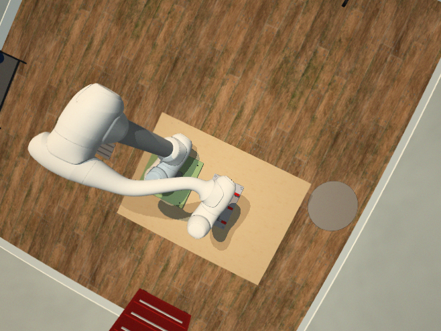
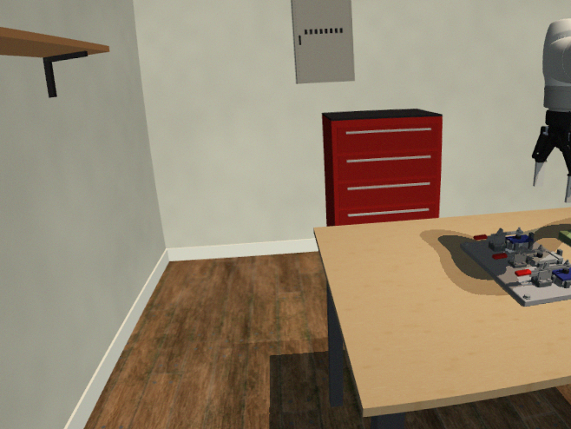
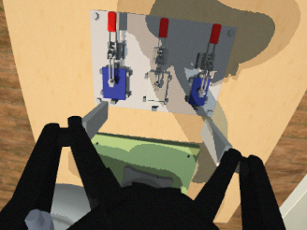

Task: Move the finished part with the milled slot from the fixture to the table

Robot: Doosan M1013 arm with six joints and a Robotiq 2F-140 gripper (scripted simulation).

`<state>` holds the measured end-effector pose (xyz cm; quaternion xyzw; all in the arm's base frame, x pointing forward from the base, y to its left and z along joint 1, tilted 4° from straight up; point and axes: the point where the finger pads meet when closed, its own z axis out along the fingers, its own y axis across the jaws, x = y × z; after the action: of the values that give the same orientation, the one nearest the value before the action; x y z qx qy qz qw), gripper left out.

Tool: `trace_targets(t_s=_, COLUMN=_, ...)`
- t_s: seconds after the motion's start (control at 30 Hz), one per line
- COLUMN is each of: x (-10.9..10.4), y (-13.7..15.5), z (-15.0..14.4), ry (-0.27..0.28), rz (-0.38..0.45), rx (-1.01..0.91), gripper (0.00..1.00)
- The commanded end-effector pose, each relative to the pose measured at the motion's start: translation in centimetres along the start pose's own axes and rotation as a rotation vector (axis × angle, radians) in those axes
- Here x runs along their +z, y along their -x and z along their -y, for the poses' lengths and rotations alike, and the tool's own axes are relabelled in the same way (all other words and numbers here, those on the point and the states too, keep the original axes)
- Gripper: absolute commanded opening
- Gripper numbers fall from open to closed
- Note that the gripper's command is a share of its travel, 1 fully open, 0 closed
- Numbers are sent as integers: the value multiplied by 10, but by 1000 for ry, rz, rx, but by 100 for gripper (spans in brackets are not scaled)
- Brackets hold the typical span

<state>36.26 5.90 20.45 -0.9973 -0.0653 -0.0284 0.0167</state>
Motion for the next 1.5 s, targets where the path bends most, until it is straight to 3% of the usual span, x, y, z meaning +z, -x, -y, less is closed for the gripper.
trace_targets(t_s=0.0, x=-1, y=-1, z=1, ry=-7, rz=0, rx=-65, gripper=100)
trace_targets(t_s=0.27, x=-1, y=-1, z=1, ry=-7, rz=0, rx=-68, gripper=100)
trace_targets(t_s=0.3, x=-1, y=-1, z=1, ry=-7, rz=0, rx=-68, gripper=0)
trace_targets(t_s=1.47, x=-1, y=-1, z=1, ry=-7, rz=0, rx=-68, gripper=0)
